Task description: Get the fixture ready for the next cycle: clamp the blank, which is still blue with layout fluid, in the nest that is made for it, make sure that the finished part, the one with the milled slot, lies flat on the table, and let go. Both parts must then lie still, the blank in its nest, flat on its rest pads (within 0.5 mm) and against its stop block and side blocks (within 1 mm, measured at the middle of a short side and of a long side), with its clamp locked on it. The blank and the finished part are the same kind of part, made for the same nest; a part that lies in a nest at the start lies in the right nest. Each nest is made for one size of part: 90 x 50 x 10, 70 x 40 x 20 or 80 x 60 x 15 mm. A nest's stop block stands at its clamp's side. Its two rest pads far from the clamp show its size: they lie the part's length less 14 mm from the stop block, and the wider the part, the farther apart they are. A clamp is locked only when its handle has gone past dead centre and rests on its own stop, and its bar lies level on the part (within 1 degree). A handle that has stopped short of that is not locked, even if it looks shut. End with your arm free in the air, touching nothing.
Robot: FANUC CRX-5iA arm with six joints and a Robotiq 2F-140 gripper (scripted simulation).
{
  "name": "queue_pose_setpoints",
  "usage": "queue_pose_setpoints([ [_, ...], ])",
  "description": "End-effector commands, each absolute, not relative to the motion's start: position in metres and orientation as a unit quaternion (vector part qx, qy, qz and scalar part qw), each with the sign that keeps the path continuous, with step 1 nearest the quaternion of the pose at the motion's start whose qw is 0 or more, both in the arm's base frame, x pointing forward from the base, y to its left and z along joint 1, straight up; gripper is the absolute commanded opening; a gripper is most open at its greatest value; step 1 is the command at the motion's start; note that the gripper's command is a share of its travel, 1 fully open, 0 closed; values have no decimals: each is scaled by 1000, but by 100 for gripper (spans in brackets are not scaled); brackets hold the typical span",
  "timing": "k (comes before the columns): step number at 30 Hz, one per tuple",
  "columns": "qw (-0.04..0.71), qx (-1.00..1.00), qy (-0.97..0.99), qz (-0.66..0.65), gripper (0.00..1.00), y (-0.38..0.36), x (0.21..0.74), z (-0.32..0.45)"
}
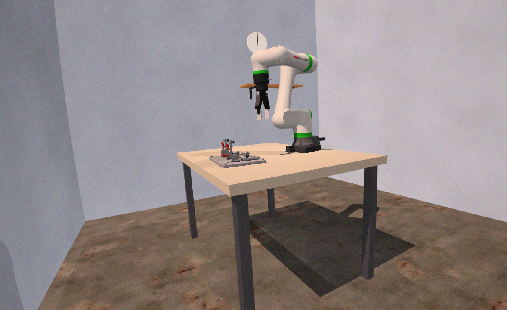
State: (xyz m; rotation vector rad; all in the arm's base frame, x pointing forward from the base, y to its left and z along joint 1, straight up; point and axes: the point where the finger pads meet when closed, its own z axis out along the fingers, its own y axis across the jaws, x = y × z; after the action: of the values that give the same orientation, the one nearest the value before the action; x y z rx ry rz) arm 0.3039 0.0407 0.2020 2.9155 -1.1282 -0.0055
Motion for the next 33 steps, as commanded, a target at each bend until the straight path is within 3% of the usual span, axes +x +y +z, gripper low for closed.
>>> queue_pose_setpoints([
  [1,5,944,-328,-4,100,53,319,204],
  [2,4,960,-278,-4,100,72,340,205],
  [6,4,960,-278,-4,100,72,340,205],
  [7,3,974,-226,-3,100,92,363,205],
  [25,0,1000,1,1,100,186,453,182],
  [31,0,1000,18,1,100,193,459,179],
  [32,0,1000,18,1,28,193,459,179],
  [33,0,1000,18,1,28,193,459,179],
])
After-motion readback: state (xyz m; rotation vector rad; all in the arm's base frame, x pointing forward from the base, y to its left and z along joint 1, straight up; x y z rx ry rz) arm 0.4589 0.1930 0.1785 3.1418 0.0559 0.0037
